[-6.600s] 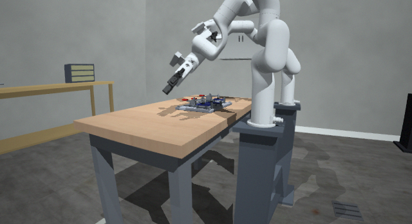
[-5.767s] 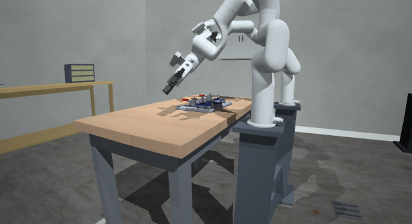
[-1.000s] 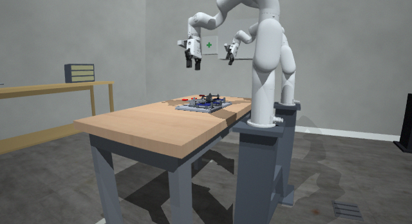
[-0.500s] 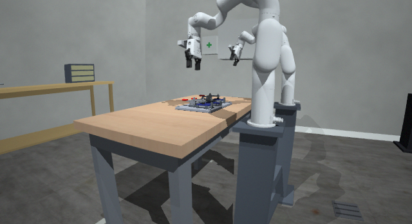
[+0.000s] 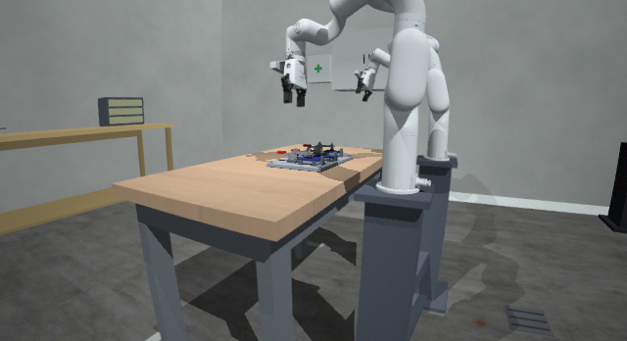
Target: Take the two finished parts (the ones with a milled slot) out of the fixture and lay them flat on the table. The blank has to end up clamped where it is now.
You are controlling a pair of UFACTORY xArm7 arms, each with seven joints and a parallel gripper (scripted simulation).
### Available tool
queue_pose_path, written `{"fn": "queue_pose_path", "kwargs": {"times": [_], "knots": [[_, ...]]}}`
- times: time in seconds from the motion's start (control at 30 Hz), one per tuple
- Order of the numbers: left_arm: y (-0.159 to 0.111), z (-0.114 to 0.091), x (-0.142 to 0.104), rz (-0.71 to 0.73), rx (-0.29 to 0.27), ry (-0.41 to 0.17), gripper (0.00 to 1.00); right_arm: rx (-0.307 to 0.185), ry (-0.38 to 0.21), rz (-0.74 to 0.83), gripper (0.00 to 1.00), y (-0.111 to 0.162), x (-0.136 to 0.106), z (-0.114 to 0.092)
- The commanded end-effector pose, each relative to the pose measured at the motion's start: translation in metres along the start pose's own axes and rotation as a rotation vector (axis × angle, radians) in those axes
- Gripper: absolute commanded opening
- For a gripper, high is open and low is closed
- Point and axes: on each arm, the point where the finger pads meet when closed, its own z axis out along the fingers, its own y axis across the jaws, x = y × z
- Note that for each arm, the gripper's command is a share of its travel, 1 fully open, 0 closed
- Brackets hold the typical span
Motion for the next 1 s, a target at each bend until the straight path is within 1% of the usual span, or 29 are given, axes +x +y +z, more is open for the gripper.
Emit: {"fn": "queue_pose_path", "kwargs": {"times": [0.0, 0.1, 0.17, 0.2, 0.67, 0.73, 0.77, 0.97], "knots": [[0.000, -0.002, 0.001, 0.000, -0.001, 0.004, 1.00, -0.021, 0.016, 0.045, 1.00, 0.017, -0.007, -0.008], [0.000, -0.002, 0.001, 0.000, -0.001, 0.004, 1.00, -0.031, 0.022, 0.070, 1.00, 0.025, -0.012, -0.012], [0.000, -0.002, 0.001, 0.000, -0.001, 0.004, 1.00, -0.031, 0.022, 0.070, 1.00, 0.025, -0.012, -0.012], [0.000, -0.002, 0.001, 0.000, -0.001, 0.004, 1.00, -0.041, 0.027, 0.094, 1.00, 0.034, -0.016, -0.015], [0.000, -0.002, 0.001, 0.000, -0.001, 0.004, 1.00, -0.085, 0.054, 0.207, 1.00, 0.072, -0.040, -0.031], [0.000, -0.002, 0.001, 0.000, -0.001, 0.004, 1.00, -0.085, 0.054, 0.207, 1.00, 0.072, -0.040, -0.031], [0.000, -0.002, 0.001, 0.000, -0.001, 0.004, 1.00, -0.095, 0.059, 0.231, 1.00, 0.080, -0.045, -0.034], [0.000, -0.002, 0.001, 0.000, -0.001, 0.004, 1.00, -0.113, 0.070, 0.278, 1.00, 0.095, -0.056, -0.040]]}}
